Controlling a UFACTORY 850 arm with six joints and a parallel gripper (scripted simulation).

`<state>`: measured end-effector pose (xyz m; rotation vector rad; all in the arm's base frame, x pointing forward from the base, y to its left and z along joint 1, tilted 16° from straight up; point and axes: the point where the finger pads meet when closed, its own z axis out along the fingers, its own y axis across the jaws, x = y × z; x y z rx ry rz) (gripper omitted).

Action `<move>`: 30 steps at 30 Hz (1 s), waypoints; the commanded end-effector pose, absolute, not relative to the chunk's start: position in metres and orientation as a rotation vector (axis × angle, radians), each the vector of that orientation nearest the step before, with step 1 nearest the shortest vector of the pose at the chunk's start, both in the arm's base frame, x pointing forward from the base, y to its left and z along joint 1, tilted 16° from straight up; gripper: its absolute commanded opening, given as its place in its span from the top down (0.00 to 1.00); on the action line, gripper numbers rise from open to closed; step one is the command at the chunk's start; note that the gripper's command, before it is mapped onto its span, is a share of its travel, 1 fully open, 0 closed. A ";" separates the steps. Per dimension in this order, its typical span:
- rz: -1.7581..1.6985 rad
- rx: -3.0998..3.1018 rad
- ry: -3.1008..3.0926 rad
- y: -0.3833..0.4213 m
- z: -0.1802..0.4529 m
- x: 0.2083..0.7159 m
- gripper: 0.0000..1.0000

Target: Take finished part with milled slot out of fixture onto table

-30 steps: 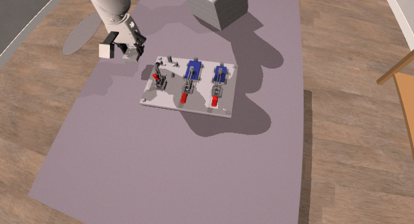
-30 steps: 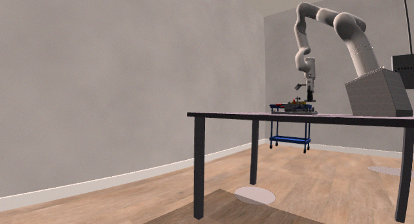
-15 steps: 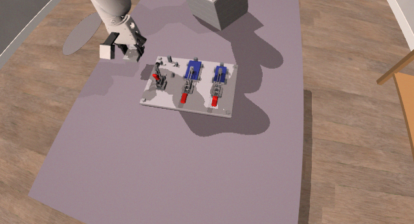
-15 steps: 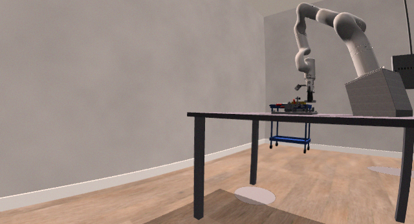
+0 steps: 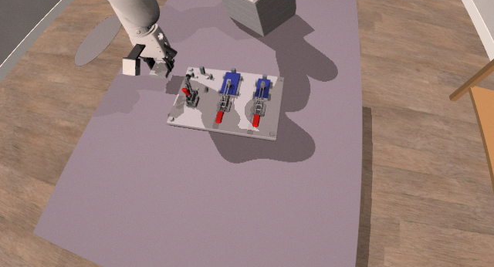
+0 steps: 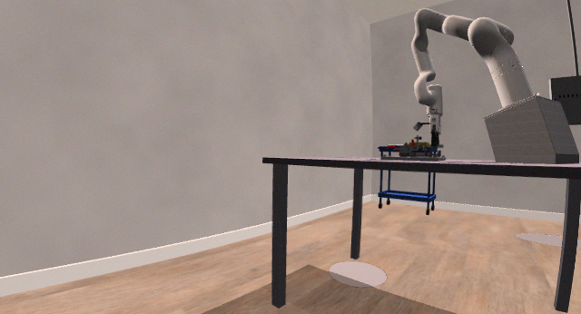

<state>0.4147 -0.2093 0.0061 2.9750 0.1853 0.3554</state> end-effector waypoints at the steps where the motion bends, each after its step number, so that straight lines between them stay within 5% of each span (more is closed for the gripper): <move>1: 0.357 2.974 0.185 -0.211 -0.003 0.418 1.00; 30: 0.357 2.974 0.185 -0.217 -0.048 0.429 1.00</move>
